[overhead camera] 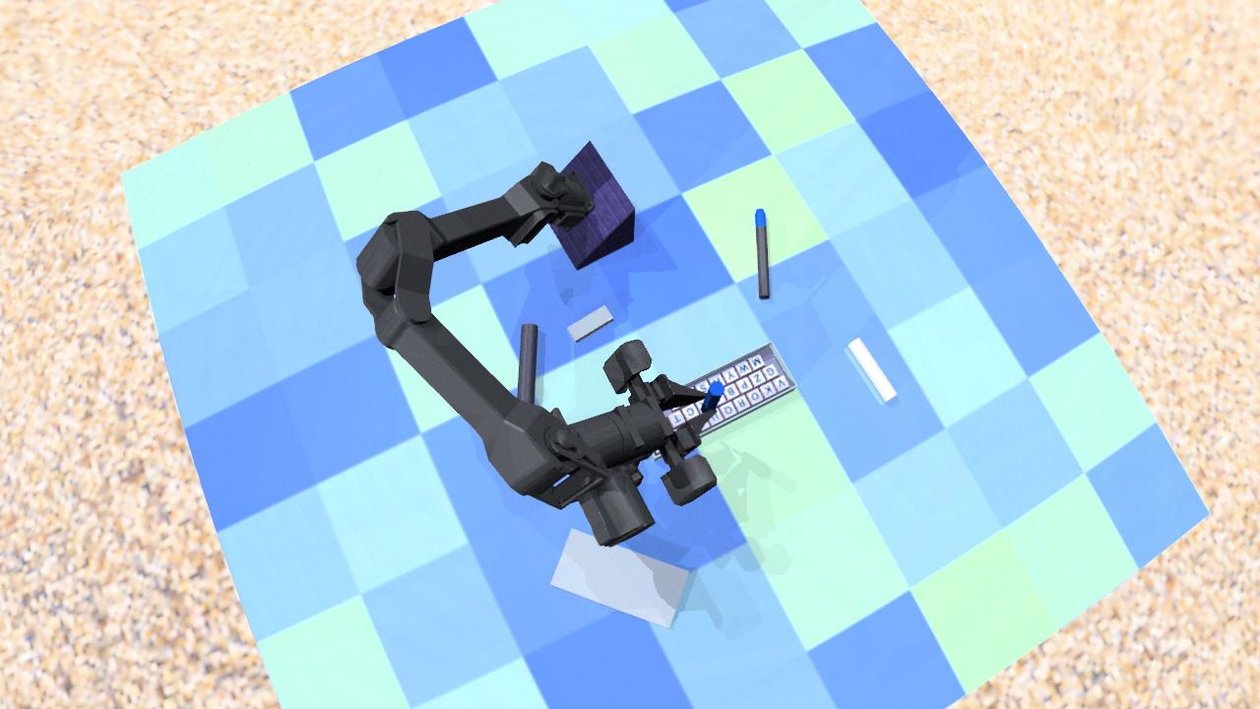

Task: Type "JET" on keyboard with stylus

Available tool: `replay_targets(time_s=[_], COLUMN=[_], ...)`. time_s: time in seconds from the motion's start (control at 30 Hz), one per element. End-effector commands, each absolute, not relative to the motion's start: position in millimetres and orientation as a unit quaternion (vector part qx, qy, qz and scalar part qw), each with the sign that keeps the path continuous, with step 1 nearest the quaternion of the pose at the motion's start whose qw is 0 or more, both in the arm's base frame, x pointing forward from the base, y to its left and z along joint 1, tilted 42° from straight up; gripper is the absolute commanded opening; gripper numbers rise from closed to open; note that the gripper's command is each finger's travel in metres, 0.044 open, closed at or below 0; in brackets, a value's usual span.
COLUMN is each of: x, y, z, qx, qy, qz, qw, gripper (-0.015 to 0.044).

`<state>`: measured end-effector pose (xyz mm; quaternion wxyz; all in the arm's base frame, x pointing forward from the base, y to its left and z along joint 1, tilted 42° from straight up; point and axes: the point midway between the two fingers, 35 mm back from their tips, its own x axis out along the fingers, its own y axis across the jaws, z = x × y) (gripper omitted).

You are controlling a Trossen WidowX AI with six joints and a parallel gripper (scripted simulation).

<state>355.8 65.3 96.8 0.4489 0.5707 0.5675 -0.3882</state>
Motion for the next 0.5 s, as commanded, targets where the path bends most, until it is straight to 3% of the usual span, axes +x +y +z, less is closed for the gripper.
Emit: replay_targets(time_s=[0.0,0.47], x=[356.9,356.9], y=[64.4,41.6], z=[95.7,70.8], qx=[0.577,0.576], qy=[0.568,0.568], qz=[-0.392,-0.392], qw=[0.438,0.438], gripper=[0.0,0.0])
